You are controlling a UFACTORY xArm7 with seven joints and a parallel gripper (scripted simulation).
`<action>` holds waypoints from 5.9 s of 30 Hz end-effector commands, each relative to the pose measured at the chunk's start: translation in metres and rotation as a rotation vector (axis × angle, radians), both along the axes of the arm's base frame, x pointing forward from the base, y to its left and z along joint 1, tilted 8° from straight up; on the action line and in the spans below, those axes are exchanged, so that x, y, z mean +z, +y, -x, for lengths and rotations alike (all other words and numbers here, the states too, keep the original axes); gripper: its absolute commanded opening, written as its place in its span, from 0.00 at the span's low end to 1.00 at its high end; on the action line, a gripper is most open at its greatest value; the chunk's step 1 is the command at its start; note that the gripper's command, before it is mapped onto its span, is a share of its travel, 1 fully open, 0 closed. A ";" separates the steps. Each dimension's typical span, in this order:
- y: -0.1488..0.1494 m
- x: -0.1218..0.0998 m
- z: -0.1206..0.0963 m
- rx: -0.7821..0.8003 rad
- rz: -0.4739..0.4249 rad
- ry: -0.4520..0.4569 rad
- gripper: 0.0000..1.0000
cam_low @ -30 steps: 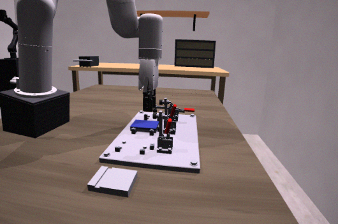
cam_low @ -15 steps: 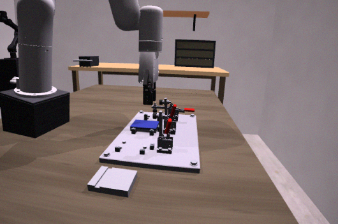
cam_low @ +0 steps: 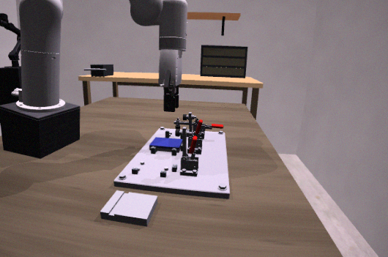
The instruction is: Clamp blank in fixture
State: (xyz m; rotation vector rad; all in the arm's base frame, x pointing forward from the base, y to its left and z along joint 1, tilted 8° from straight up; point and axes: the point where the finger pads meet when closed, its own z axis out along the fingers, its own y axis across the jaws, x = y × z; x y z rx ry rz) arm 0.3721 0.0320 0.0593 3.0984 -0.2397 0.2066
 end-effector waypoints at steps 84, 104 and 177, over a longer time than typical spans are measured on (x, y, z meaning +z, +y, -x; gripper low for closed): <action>-0.066 0.028 -0.020 0.000 -0.001 -0.007 0.47; -0.074 0.035 -0.073 0.000 -0.001 -0.007 0.47; -0.076 -0.031 -0.084 0.000 -0.001 -0.007 0.00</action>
